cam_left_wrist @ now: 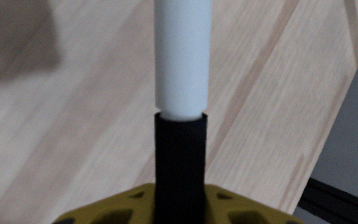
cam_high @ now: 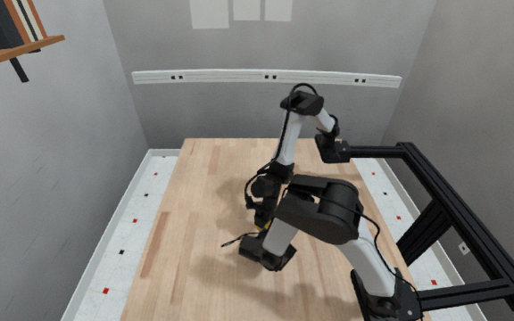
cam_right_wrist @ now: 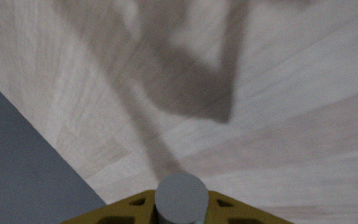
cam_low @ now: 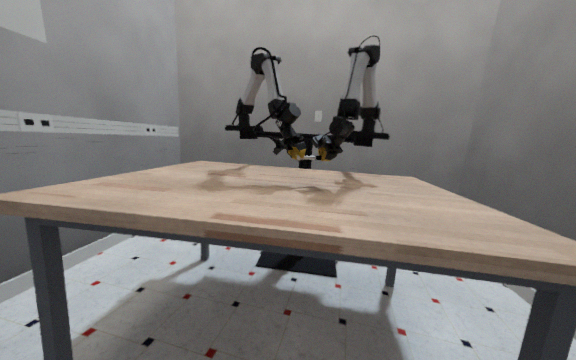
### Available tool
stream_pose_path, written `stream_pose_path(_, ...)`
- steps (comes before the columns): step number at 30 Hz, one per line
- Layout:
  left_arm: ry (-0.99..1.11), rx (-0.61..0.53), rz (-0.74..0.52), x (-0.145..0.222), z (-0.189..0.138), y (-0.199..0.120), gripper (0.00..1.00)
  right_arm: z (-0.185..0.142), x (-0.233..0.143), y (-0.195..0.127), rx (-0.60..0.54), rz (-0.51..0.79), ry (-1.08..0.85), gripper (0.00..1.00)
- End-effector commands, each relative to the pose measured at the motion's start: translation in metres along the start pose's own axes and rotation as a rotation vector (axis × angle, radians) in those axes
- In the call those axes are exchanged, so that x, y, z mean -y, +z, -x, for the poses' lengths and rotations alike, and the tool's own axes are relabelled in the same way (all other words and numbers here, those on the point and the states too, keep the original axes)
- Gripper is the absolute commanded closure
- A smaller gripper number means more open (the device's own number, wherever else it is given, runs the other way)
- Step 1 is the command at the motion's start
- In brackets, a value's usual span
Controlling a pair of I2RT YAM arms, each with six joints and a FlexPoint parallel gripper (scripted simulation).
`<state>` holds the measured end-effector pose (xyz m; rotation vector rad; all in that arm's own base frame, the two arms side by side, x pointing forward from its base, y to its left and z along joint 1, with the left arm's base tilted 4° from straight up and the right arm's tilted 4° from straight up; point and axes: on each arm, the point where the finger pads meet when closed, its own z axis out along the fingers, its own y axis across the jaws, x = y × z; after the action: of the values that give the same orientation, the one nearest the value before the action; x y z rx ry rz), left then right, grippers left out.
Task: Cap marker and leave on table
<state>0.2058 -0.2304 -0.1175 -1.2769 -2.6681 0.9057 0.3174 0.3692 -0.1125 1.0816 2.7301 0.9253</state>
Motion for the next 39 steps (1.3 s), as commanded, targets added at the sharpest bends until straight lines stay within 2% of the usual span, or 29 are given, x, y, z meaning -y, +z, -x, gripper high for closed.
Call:
stream_pose_path(1,0.125,0.164,0.018,-0.001,0.05,-0.011,0.93,-0.042,-0.023,0.002,-0.084,0.055,-0.02,0.94)
stream_pose_path(4,0.126,0.165,0.018,-0.001,0.051,-0.011,0.93,-0.041,-0.023,0.008,-0.019,0.054,0.001,0.94)
stream_pose_path(8,0.113,0.147,0.016,-0.001,0.046,-0.01,0.93,-0.041,-0.023,0.008,-0.019,0.054,0.001,0.94)
stream_pose_path(17,0.136,0.179,0.018,0.003,0.058,-0.017,0.93,-0.043,-0.02,0.011,-0.028,0.051,0.002,0.94)
stream_pose_path(28,0.024,0.019,0.002,0.002,0.014,-0.005,0.93,0.001,-0.021,-0.005,-0.021,0.053,0.0,0.94)
stream_pose_path(32,0.024,0.019,0.002,0.002,0.014,-0.005,0.93,0.001,-0.021,-0.005,-0.02,0.053,0.001,0.94)
stream_pose_path(34,0.024,0.019,0.002,0.002,0.014,-0.005,0.93,-0.002,-0.041,-0.012,-0.022,0.103,-0.008,0.94)
stream_pose_path(39,0.079,0.086,0.01,0.006,0.033,-0.013,0.93,-0.022,-0.029,-0.002,-0.061,0.075,-0.013,0.94)
